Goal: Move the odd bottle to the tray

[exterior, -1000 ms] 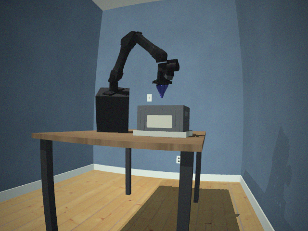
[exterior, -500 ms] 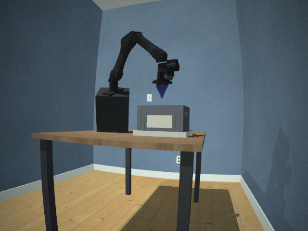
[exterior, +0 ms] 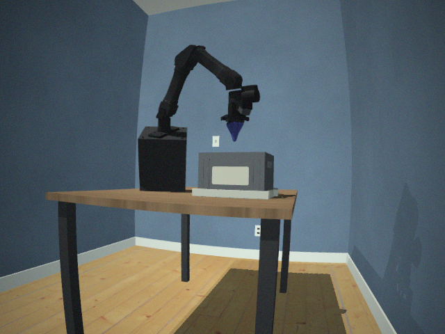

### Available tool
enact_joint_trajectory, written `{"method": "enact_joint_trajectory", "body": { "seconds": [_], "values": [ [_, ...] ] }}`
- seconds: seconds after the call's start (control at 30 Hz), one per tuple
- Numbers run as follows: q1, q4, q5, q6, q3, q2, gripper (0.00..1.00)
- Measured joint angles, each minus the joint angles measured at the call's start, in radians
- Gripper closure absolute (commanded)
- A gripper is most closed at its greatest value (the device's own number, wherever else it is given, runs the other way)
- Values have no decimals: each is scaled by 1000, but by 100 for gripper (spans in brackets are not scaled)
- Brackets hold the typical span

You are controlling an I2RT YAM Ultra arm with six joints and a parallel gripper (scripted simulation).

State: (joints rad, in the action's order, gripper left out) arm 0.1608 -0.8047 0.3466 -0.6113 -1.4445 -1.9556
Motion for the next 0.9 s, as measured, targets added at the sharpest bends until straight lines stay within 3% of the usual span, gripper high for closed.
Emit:
{"method": "enact_joint_trajectory", "body": {
  "seconds": [0.07, 0.1, 0.9],
  "values": [
    [0, 0, 0, 0, 0, 0, 100],
    [0, 0, 0, 0, 0, 0, 39],
    [0, 0, 0, 0, 0, 0, 39]
  ]
}}
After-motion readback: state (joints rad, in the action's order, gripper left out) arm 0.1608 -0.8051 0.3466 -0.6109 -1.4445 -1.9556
